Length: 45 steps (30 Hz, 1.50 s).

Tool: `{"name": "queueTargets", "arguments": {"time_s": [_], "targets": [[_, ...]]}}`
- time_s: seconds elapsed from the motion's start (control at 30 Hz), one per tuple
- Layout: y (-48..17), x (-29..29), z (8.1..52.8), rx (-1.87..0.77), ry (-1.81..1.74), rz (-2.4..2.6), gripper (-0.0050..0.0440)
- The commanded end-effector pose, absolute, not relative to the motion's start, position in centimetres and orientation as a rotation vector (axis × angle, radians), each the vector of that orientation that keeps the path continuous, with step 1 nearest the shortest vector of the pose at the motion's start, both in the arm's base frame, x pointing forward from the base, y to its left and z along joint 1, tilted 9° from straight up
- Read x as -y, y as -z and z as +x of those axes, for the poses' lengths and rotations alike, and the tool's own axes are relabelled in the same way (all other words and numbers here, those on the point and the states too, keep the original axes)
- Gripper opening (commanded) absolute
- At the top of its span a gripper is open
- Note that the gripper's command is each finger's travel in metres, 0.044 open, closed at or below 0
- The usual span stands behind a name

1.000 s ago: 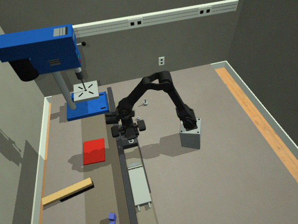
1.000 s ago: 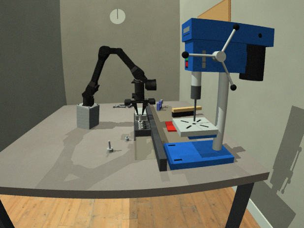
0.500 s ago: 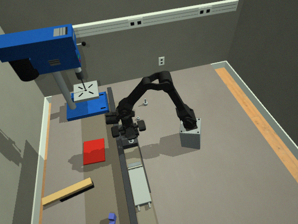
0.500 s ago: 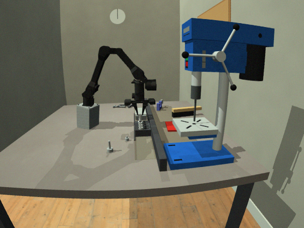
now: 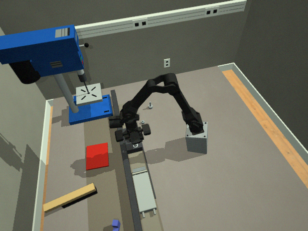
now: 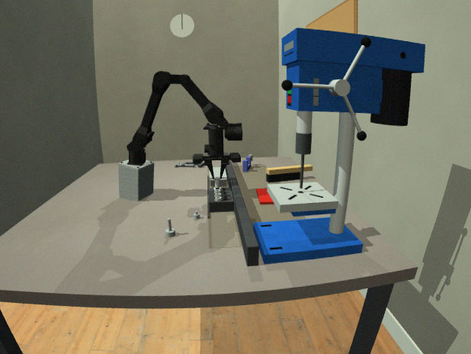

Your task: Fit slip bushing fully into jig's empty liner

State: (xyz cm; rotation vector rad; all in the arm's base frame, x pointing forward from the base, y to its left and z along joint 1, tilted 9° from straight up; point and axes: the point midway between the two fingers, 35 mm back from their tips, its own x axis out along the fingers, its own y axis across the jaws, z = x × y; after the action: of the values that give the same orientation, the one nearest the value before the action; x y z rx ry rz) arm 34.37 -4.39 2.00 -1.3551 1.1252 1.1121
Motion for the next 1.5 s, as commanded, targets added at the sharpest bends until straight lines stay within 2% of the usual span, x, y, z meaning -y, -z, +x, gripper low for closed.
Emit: {"name": "queueTargets", "arguments": {"time_s": [0.0,1.47], "targets": [[-2.63,4.36,34.65,-1.111,-1.094,-1.367,-0.0050],[-2.74,4.38,34.76,-1.111,-1.094,-1.367,-0.0050]]}}
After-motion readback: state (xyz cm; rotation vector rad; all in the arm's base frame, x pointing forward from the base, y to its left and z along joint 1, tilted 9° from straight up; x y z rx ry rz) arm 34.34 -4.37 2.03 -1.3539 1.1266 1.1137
